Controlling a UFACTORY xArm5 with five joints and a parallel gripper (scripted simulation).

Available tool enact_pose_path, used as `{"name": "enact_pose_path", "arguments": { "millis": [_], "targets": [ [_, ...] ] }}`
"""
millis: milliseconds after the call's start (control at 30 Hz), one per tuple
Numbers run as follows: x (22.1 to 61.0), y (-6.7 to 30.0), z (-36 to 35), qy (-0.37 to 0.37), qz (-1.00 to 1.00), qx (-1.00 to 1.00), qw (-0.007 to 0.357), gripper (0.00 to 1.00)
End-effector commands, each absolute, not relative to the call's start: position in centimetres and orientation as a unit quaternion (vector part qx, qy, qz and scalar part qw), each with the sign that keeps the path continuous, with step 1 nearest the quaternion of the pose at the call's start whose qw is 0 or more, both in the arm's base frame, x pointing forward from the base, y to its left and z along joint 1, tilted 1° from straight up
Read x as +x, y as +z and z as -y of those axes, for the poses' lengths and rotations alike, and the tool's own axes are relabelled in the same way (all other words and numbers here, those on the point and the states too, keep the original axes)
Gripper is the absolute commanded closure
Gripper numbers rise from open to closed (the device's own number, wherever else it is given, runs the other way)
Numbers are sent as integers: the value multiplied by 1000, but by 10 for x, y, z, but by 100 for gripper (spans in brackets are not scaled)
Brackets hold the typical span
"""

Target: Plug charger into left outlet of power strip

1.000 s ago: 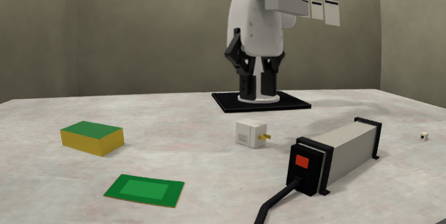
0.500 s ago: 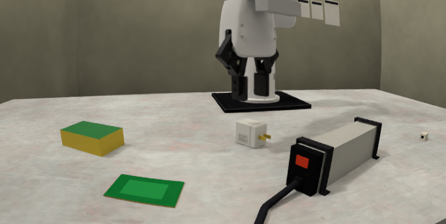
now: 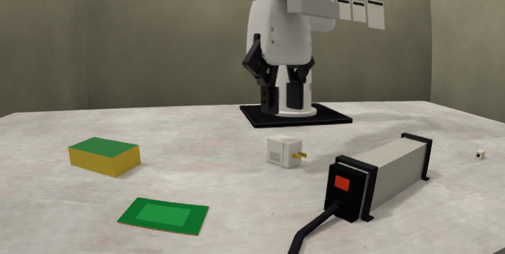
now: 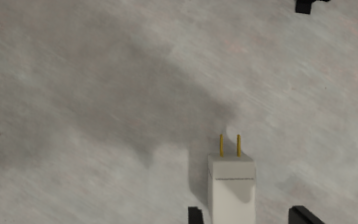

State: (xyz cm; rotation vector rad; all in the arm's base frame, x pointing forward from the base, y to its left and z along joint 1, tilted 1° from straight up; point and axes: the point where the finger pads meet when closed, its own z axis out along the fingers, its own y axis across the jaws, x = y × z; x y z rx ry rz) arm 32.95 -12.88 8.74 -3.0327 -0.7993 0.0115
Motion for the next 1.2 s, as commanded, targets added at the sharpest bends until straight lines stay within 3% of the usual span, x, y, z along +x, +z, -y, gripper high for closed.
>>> {"name": "enact_pose_path", "arguments": {
  "millis": [0, 1167],
  "targets": [
    [331, 88, 129, 2, 255, -967, 2, 47],
    [330, 34, 130, 2, 255, -967, 2, 47]
  ]
}}
